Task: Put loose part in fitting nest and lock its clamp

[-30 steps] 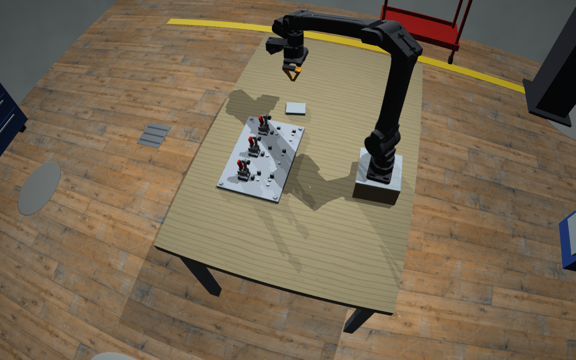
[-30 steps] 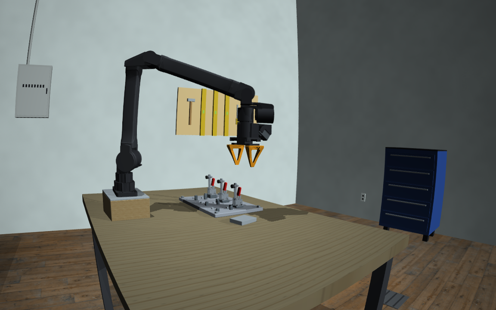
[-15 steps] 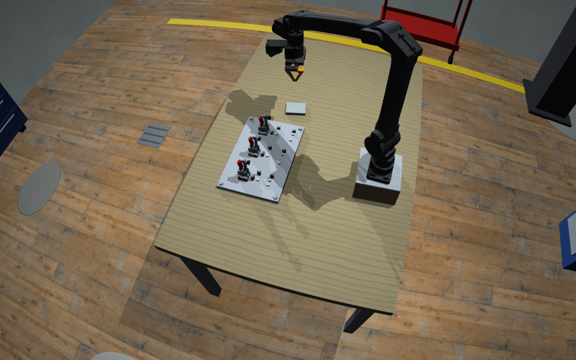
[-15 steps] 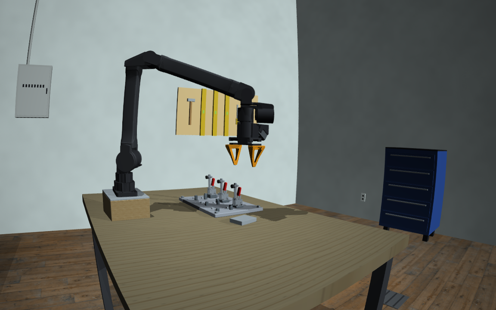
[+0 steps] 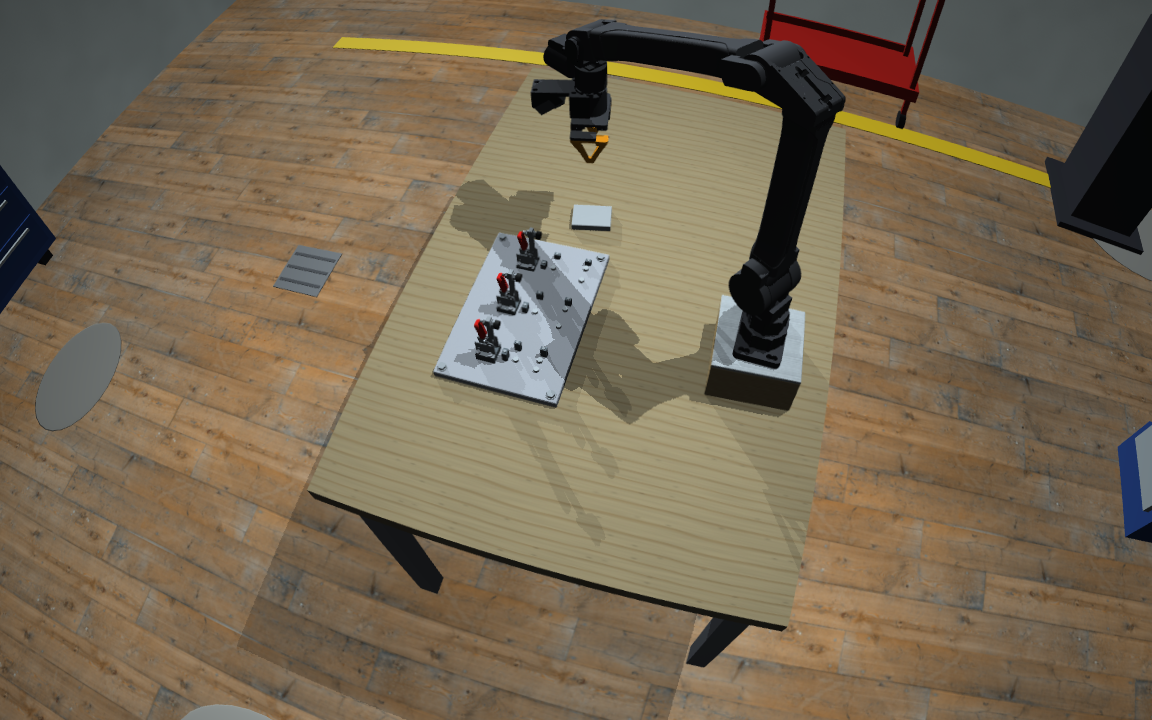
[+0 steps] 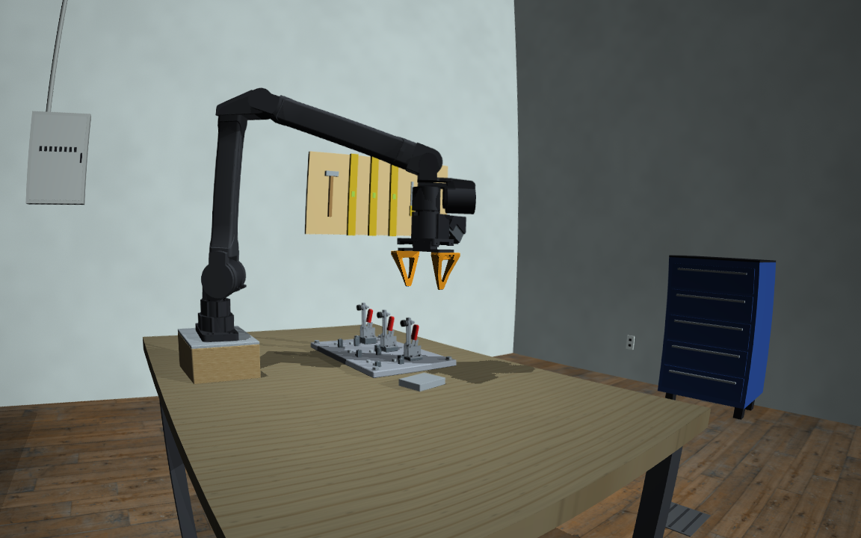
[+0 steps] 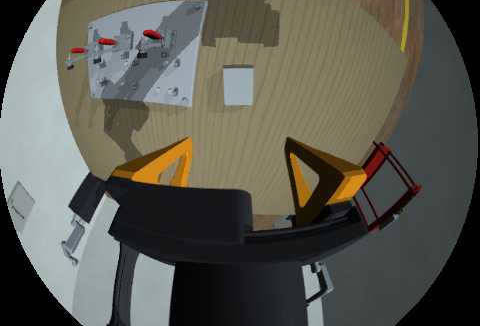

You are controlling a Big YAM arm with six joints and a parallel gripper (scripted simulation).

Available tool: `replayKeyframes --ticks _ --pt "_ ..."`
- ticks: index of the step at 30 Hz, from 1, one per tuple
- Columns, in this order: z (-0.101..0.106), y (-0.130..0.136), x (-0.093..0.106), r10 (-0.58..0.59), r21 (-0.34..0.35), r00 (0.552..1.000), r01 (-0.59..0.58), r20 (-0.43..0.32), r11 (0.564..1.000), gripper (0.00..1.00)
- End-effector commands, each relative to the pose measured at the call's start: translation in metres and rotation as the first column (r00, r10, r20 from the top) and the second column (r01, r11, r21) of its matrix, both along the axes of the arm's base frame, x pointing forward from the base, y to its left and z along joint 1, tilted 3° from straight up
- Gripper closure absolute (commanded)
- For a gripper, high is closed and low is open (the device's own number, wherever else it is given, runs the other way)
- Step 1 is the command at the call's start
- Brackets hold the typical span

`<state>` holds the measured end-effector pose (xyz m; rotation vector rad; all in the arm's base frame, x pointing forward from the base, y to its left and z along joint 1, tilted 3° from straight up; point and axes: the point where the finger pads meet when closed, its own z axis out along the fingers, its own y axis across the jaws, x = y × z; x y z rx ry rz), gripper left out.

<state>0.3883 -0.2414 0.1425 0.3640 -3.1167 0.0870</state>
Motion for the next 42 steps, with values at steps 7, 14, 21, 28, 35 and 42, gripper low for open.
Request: replayKeyframes --ticks 7,14,21,28,35,42 --pt "0.0154 -0.0043 0.0191 0.029 -0.019 0.999 -0.028 0.036 0.999 0.08" --pt "0.0154 -0.0043 0.0192 0.029 -0.019 0.999 -0.029 0.036 0.999 0.08" --pt "0.0154 -0.0043 0.0192 0.029 -0.019 0.999 -0.029 0.036 0.999 0.08" --pt "0.0154 -0.0043 0.0192 0.029 -0.019 0.999 -0.029 0.036 0.999 0.08" --pt "0.0154 -0.0043 0.0192 0.029 -0.019 0.999 -0.029 0.036 0.999 0.08" --pt "0.0108 -0.0037 0.0179 0.029 -0.017 0.999 -0.028 0.031 0.999 0.08"
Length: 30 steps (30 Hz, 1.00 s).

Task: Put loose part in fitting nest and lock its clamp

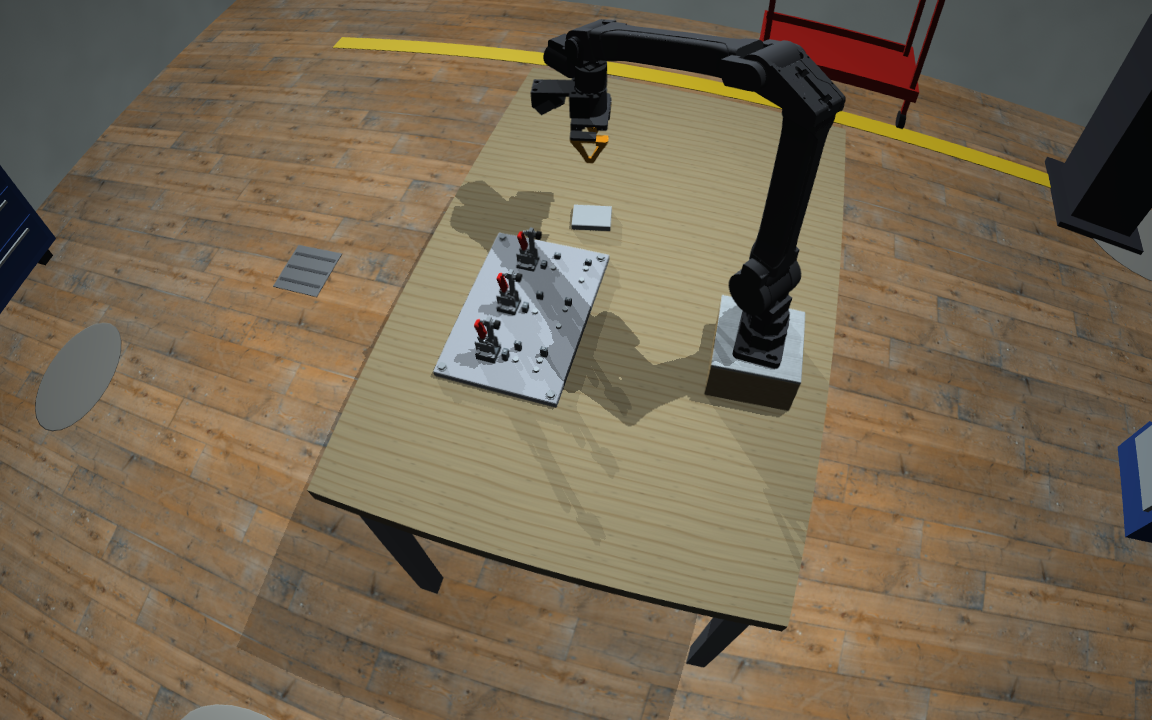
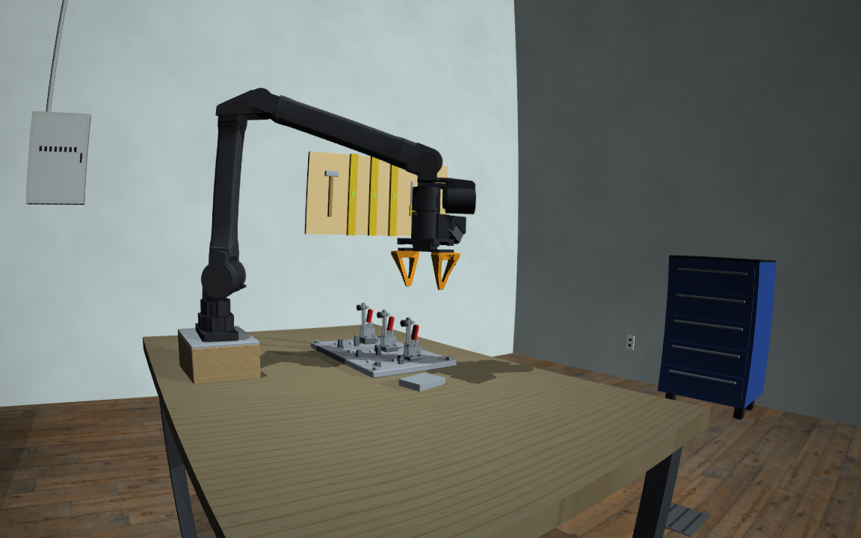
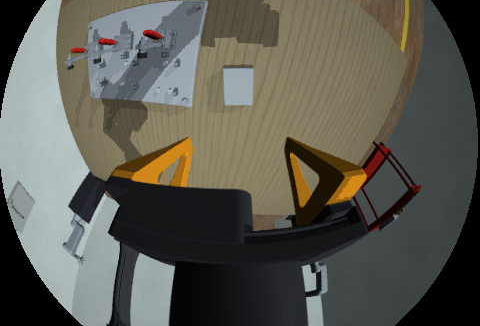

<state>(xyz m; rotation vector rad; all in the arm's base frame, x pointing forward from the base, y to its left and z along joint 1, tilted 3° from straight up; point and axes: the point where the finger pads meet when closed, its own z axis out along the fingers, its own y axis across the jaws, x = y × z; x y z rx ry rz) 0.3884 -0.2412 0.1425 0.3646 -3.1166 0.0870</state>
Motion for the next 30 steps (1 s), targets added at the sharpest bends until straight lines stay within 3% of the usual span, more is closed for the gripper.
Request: replayKeyframes --ticks 1,4,9,11,12,14,26,28,29,30 --pt "0.007 -0.003 0.017 0.028 -0.014 0.999 -0.028 0.027 1.000 0.08" --pt "-0.009 0.002 0.006 0.027 0.002 1.000 -0.027 0.000 1.000 0.08" --pt "-0.019 0.000 0.005 0.024 0.003 1.000 -0.024 0.000 1.000 0.08" --pt "-0.019 0.000 0.005 0.024 0.003 1.000 -0.024 0.000 1.000 0.08" --pt "0.000 -0.011 0.024 0.023 -0.028 0.999 -0.022 0.049 0.999 0.08" --pt "-0.027 -0.001 0.004 0.020 0.003 1.000 -0.020 0.000 1.000 0.08" --pt "-0.084 -0.009 0.001 0.008 0.003 1.000 -0.008 0.000 1.000 0.08" --pt "-0.084 -0.009 0.001 0.008 0.003 1.000 -0.008 0.000 1.000 0.08" --pt "-0.074 -0.018 0.019 0.012 -0.021 0.999 -0.011 0.038 1.000 0.08" --pt "-0.095 -0.008 0.002 0.011 0.003 1.000 -0.011 0.000 1.000 0.08"
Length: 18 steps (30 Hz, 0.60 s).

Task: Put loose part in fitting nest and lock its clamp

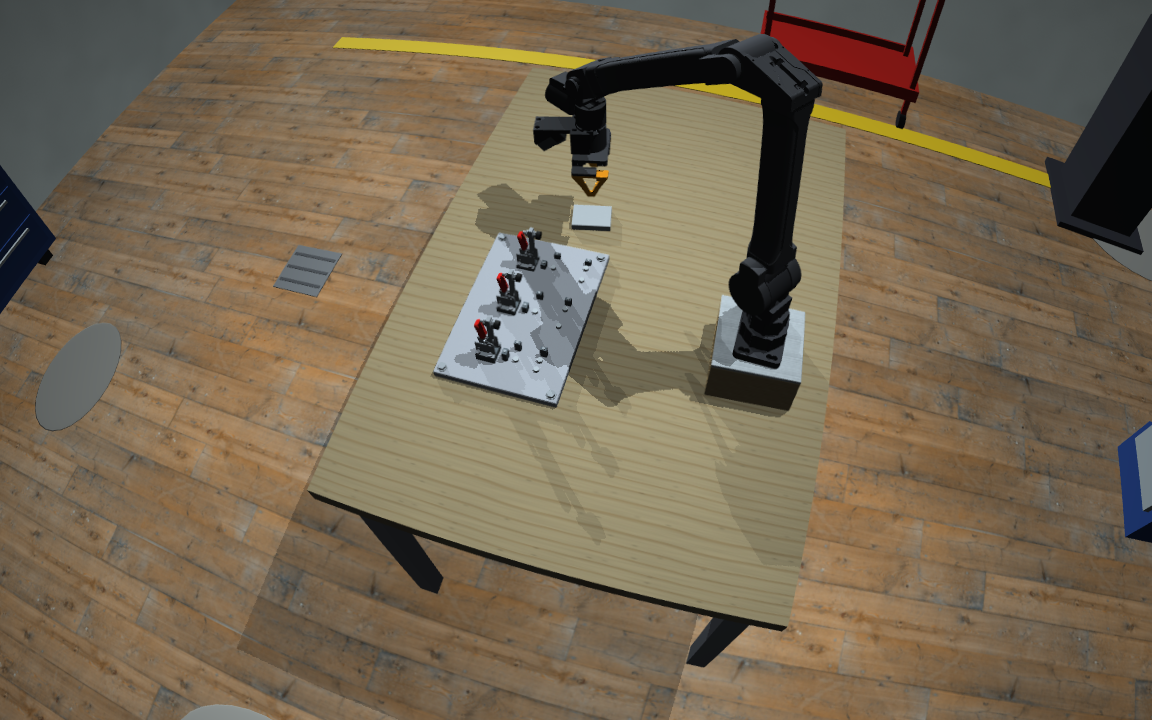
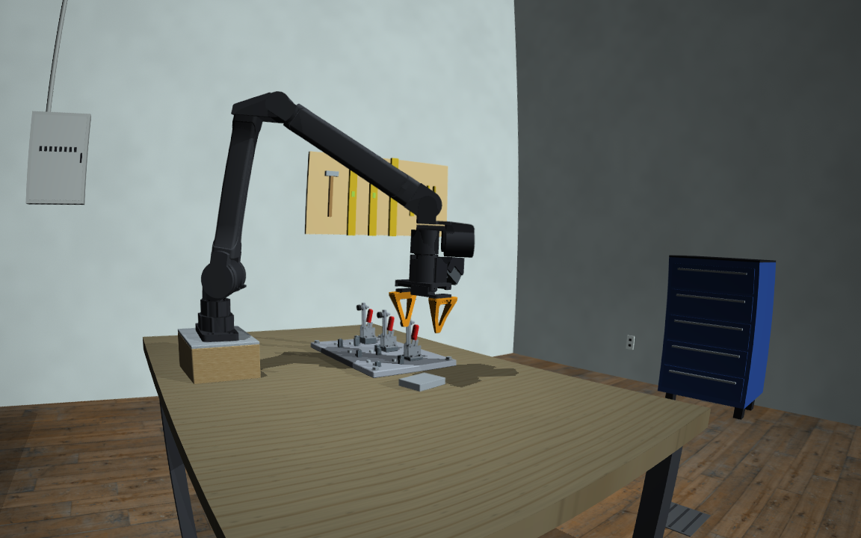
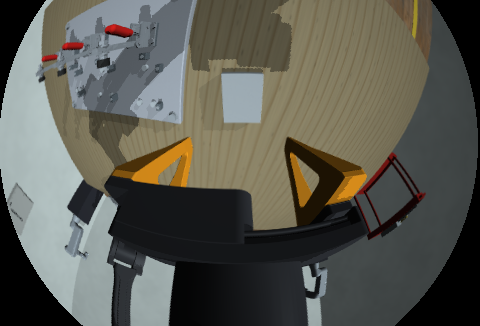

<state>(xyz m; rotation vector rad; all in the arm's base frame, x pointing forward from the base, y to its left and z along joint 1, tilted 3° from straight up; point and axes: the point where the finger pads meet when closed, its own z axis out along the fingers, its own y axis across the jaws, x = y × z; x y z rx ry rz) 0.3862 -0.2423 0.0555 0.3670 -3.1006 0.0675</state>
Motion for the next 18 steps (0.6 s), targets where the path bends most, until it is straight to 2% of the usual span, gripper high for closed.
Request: replayKeyframes --ticks 1,8,10,13,15,16,18 --pt "-0.013 -0.008 0.003 0.007 -0.007 1.000 -0.007 0.017 1.000 0.08" --pt "-0.050 -0.010 0.002 0.006 -0.007 1.000 -0.005 0.017 1.000 0.08" --pt "-0.056 -0.013 0.008 0.008 -0.013 1.000 -0.007 0.027 1.000 0.08" --pt "-0.071 -0.010 0.002 0.007 -0.006 1.000 -0.007 0.016 1.000 0.08" --pt "-0.071 -0.010 0.002 0.007 -0.006 1.000 -0.007 0.016 1.000 0.08" --pt "-0.052 -0.025 0.024 0.007 -0.041 0.997 -0.004 0.071 0.999 0.08" --pt "-0.070 -0.021 0.016 0.006 -0.025 0.999 -0.005 0.045 1.000 0.08"
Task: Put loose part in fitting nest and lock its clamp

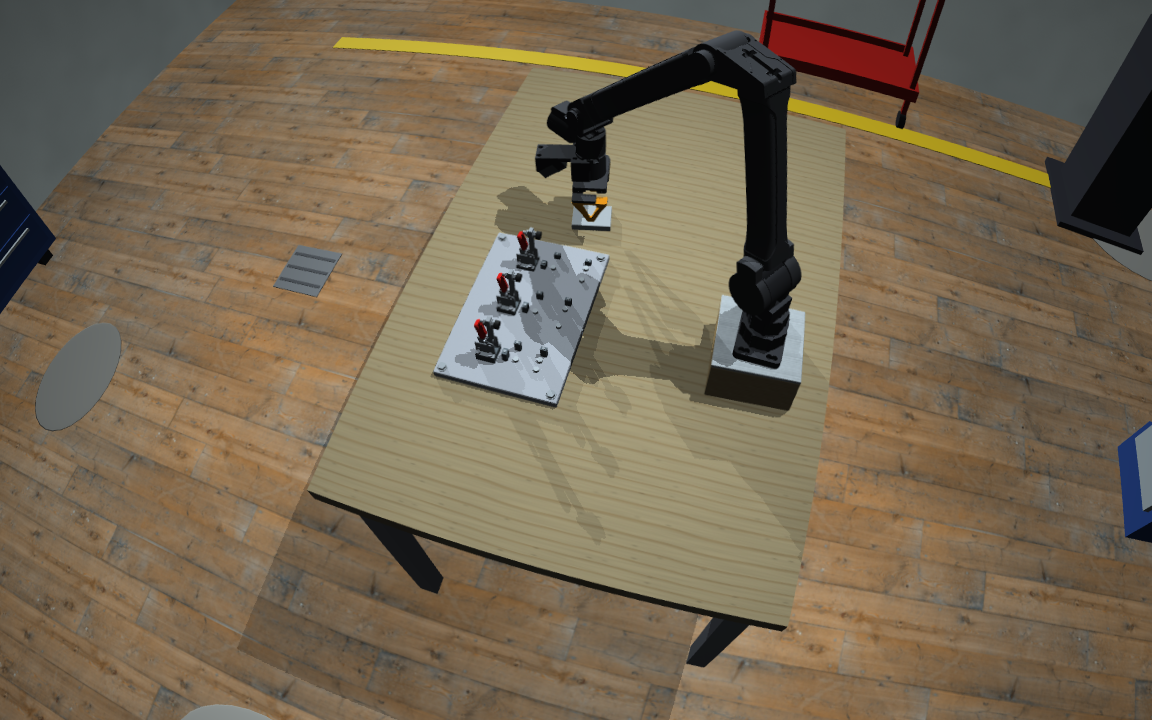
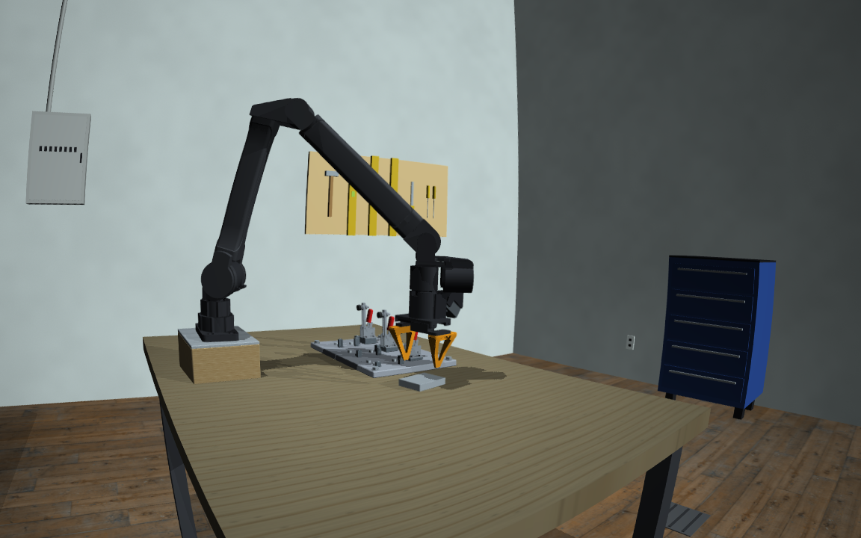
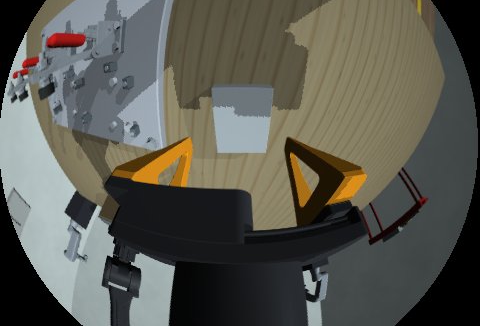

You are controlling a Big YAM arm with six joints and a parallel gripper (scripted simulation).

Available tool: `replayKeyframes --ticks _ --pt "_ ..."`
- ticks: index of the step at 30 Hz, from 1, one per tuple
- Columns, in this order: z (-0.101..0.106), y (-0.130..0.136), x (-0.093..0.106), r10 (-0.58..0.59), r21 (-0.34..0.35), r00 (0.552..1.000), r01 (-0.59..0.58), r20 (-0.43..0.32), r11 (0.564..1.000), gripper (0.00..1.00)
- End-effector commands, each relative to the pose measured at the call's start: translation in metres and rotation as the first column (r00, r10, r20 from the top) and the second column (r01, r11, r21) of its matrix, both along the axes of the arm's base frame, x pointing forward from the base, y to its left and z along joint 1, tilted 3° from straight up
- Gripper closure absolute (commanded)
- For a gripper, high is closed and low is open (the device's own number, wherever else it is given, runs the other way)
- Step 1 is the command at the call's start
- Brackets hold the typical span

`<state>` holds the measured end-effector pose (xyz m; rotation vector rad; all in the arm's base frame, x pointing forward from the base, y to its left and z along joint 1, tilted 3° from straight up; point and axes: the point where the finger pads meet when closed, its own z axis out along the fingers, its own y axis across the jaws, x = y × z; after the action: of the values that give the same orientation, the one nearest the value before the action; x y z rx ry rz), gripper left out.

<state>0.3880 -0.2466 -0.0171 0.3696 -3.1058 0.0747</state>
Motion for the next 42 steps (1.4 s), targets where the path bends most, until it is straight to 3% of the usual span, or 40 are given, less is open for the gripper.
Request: replayKeyframes --ticks 1,3,9,12,42 --pt "-0.004 -0.012 0.008 0.005 -0.012 1.000 -0.004 0.026 1.000 0.08" --pt "-0.014 -0.006 0.001 0.007 -0.002 1.000 -0.007 0.010 1.000 0.08" --pt "-0.017 -0.009 0.005 0.006 -0.007 1.000 -0.006 0.018 1.000 0.08" --pt "-0.003 -0.013 0.010 0.006 -0.023 0.999 -0.005 0.042 1.000 0.08" --pt "-0.002 -0.014 0.011 0.006 -0.024 0.999 -0.005 0.044 1.000 0.08"
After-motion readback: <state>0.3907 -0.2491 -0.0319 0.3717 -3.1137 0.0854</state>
